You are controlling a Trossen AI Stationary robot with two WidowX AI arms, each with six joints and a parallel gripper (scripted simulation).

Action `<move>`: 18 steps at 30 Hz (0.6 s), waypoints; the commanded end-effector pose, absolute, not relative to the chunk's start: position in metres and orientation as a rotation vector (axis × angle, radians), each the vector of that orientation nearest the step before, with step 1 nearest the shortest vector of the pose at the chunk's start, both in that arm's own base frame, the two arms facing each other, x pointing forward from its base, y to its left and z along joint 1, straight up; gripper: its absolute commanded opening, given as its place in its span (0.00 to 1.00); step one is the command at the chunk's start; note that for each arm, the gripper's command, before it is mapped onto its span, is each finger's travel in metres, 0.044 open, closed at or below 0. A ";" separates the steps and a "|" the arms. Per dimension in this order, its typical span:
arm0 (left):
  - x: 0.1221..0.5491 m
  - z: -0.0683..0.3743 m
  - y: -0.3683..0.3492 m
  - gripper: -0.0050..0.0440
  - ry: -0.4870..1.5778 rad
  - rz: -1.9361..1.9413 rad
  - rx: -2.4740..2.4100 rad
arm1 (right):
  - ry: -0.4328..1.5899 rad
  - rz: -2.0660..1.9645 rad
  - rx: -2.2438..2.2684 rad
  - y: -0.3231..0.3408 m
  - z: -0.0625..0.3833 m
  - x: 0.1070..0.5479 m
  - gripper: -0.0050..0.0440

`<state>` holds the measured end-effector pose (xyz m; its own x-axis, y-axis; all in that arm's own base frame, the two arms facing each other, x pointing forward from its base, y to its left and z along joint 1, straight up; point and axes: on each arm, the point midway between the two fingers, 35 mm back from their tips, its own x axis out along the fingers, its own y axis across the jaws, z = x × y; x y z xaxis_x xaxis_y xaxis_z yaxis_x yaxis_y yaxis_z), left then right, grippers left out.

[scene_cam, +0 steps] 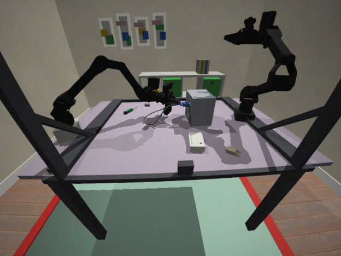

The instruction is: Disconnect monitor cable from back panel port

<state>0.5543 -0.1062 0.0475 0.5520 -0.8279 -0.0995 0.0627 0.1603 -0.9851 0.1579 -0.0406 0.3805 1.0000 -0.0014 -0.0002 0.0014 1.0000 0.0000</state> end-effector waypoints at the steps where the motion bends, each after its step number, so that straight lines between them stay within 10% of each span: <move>1: 0.557 0.060 -0.106 0.10 0.745 -0.762 -1.271 | -0.001 0.000 -0.006 -0.039 0.383 0.158 1.00; 18: 0.557 0.057 -0.106 0.20 0.750 -0.790 -1.395 | -0.001 0.000 -0.006 -0.039 0.383 0.158 1.00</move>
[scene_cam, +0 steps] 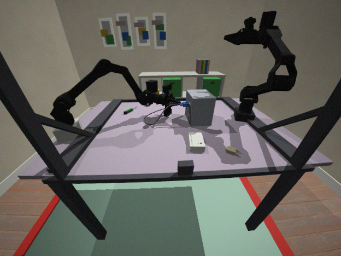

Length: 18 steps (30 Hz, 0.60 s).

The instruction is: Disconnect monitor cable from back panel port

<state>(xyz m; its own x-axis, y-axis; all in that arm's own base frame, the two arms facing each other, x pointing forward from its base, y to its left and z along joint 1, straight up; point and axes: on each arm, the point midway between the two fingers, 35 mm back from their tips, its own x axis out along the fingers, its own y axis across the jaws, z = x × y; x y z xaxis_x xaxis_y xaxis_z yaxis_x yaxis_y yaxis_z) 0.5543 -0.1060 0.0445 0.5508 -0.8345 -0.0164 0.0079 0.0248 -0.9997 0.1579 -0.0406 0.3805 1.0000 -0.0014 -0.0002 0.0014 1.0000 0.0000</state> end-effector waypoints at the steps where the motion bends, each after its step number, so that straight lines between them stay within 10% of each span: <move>1: 0.557 0.057 -0.106 0.25 0.750 -0.790 -1.395 | -0.001 0.000 -0.006 -0.039 0.383 0.158 1.00; 18: 0.557 0.057 -0.106 0.98 0.750 -0.790 -1.395 | -0.001 0.000 -0.006 -0.039 0.383 0.158 1.00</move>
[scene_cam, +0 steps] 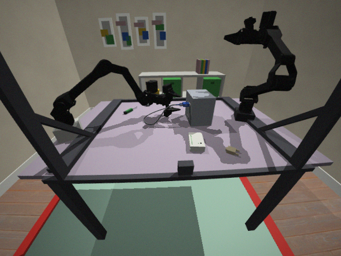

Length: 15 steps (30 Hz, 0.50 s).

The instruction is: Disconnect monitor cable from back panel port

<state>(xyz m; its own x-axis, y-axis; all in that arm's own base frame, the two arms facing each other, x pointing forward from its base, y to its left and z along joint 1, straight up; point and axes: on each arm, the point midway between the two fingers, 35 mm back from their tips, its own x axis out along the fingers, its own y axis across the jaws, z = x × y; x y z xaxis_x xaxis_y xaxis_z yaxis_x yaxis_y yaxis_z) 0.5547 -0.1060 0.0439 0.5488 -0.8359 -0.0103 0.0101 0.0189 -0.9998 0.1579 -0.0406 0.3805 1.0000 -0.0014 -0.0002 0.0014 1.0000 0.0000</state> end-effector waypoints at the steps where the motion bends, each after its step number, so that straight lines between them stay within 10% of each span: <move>1: 0.557 0.057 -0.106 1.00 0.750 -0.790 -1.395 | -0.001 0.000 -0.006 -0.039 0.383 0.158 1.00; 15: 0.563 0.062 -0.107 1.00 0.717 -0.747 -1.273 | -0.001 0.000 -0.006 -0.039 0.383 0.158 1.00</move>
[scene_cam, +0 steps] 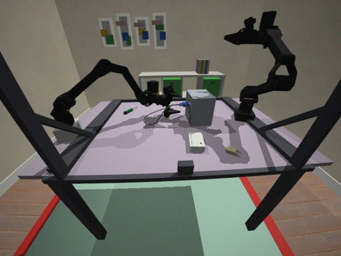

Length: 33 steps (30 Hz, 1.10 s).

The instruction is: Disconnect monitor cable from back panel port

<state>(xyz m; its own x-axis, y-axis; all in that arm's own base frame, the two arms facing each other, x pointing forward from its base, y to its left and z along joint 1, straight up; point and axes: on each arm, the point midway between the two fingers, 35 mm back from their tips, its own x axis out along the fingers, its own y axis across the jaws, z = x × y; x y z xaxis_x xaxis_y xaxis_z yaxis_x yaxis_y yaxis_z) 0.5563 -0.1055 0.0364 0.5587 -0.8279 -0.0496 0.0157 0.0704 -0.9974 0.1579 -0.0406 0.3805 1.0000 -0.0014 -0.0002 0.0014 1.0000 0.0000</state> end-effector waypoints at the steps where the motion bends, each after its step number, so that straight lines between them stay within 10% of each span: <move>1: 0.564 0.063 -0.107 1.00 0.710 -0.734 -1.234 | -0.001 0.000 -0.006 -0.039 0.383 0.158 1.00; 18: 0.556 0.070 -0.109 1.00 0.711 -0.647 -0.806 | -0.001 0.000 -0.006 -0.039 0.383 0.158 1.00; 33: 0.556 0.070 -0.109 0.36 0.711 -0.647 -0.806 | -0.001 0.000 -0.006 -0.039 0.383 0.158 1.00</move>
